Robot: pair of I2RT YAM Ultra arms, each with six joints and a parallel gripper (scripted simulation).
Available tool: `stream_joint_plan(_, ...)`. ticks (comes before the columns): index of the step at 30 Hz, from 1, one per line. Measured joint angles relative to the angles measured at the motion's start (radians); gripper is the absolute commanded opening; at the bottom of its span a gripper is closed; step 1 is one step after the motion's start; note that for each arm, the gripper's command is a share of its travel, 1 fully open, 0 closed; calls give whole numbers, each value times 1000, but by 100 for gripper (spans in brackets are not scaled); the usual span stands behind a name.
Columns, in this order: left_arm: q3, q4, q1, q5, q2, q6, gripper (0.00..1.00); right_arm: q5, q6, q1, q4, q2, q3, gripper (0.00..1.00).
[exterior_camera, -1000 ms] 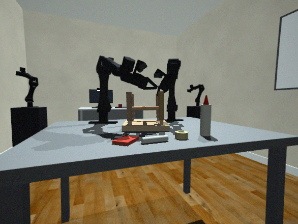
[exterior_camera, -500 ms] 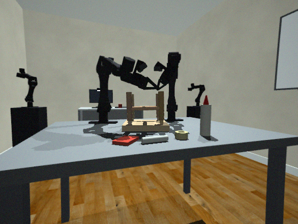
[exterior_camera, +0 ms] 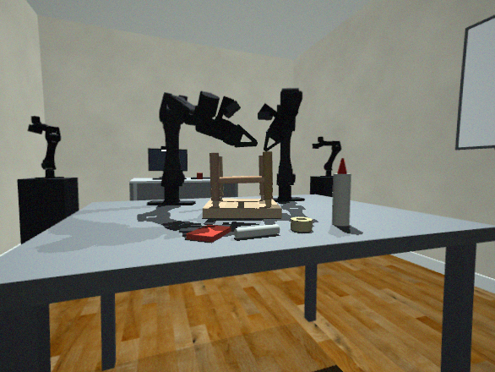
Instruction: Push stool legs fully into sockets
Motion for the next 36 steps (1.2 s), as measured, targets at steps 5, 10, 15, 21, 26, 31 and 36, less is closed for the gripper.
stream_joint_plan(5, -22, 77, 23, -29, -18, -68, 0, 44, 20, -34, 3, -29, -6, 69)
stream_joint_plan(10, -33, 121, 31, -44, -31, -106, 0, 65, 30, -45, 5, -45, -14, 0)
stream_joint_plan(15, -44, 156, 45, -58, -40, -138, 0, 84, 39, -64, 6, -62, -14, 0)
stream_joint_plan(21, -59, 215, 66, -80, -52, -190, 0, 116, 54, -92, 12, -86, -14, 0)
stream_joint_plan(26, -69, 267, 80, -99, -62, -236, 0, 146, 67, -113, 18, -100, -14, 0)
stream_joint_plan(31, -86, 314, 97, -117, -74, -279, 0, 173, 78, -131, 17, -109, -23, 0)
stream_joint_plan(36, -85, 318, 97, -117, -79, -283, 0, 174, 79, -135, 17, -118, -24, 0)
